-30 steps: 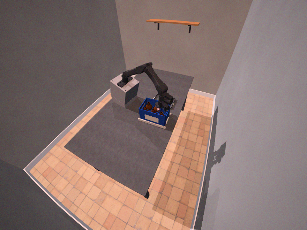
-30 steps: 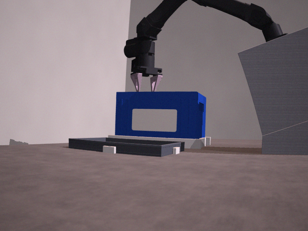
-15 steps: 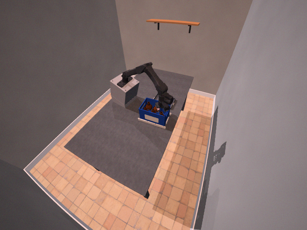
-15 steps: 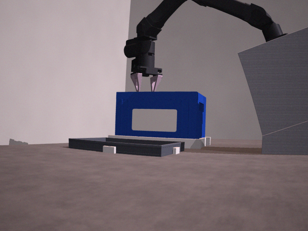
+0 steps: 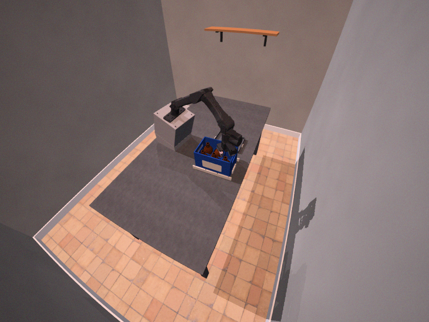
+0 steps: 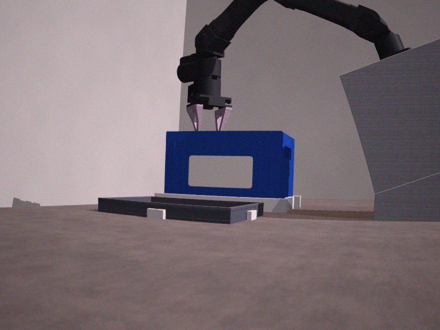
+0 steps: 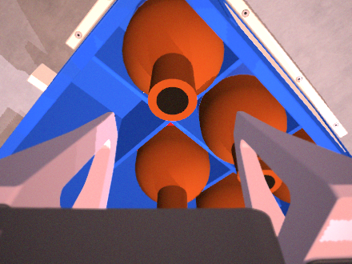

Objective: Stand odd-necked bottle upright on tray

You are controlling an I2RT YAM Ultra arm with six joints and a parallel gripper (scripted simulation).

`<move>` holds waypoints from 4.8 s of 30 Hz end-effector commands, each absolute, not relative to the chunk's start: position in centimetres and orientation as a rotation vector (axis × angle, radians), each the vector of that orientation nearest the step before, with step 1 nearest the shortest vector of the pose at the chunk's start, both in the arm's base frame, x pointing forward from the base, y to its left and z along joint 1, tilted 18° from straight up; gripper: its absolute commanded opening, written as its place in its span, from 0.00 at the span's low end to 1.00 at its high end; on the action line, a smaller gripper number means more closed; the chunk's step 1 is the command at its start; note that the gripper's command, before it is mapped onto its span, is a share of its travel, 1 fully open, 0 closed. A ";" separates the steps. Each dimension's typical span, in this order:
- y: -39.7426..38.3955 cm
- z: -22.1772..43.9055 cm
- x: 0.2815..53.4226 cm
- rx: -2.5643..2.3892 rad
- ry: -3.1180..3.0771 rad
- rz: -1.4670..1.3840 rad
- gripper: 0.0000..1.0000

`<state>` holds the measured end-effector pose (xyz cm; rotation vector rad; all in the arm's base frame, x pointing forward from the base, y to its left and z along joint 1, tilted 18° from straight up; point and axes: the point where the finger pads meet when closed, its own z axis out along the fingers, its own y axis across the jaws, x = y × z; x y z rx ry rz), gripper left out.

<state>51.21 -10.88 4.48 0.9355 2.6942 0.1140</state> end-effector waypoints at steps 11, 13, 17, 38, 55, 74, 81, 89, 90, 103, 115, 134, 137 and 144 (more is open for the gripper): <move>-10.7 7.0 52.2 0.911 2.645 0.115 0.61; -10.7 6.9 52.3 0.909 2.644 0.115 0.61; -10.6 6.5 52.3 0.911 2.651 0.114 0.61; -10.6 6.5 52.3 0.911 2.651 0.114 0.61; -10.6 6.5 52.3 0.911 2.651 0.114 0.61; -10.6 6.3 52.3 0.912 2.656 0.114 0.61; -10.5 5.4 52.1 0.922 2.679 0.110 0.61; -10.9 6.1 52.2 0.924 2.663 0.110 0.61; -10.9 6.1 52.2 0.924 2.663 0.110 0.61; -10.9 6.2 52.4 0.922 2.659 0.110 0.61; -10.9 6.2 52.4 0.922 2.659 0.110 0.61; -10.9 6.2 52.4 0.922 2.659 0.110 0.61; -10.9 6.2 52.4 0.922 2.659 0.110 0.61; -10.9 6.2 52.4 0.922 2.659 0.110 0.61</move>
